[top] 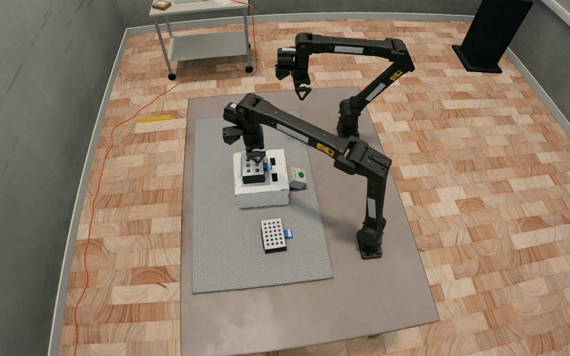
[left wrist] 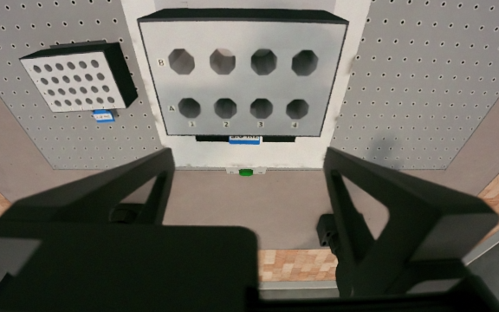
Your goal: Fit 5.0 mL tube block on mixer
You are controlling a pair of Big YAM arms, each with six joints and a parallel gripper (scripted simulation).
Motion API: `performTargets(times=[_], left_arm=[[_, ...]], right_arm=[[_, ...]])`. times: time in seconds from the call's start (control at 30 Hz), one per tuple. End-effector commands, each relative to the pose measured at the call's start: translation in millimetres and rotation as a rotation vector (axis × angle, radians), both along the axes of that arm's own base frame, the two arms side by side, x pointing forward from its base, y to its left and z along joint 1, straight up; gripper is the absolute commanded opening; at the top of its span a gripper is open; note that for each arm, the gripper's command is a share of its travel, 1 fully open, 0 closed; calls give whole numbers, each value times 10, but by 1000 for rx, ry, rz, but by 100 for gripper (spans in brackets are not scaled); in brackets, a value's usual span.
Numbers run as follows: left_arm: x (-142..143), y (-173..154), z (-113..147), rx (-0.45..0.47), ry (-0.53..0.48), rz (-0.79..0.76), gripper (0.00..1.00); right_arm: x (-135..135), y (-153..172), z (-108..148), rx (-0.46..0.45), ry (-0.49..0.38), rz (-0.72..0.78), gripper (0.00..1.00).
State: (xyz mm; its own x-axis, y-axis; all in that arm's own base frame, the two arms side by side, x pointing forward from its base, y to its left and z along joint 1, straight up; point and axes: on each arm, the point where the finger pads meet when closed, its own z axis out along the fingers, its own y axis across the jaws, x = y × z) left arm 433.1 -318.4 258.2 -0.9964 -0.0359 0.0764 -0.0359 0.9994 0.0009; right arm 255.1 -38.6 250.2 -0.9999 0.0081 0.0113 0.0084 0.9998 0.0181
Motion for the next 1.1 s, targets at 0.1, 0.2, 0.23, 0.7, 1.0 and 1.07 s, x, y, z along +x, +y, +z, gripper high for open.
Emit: performTargets(times=[0.1,0.2,0.23,0.7,1.0,1.07], left_arm=[[-80,34,156,-1,-2,-14,100],[-28,109,395,-29,-65,4,100],[-46,198,404,-28,-62,4,100],[-273,825,254,4,-6,-17,100],[-457,1450,357,9,-20,0,100],[-480,1519,391,1,-25,-6,100]], right_arm=[[135,-10,202,-5,-46,3,100],[136,-10,202,-5,-46,3,100],[126,-8,185,-4,-42,3,100],[18,10,1,3,5,4,100],[19,11,0,4,5,4,100],[38,8,31,2,-3,4,100]])
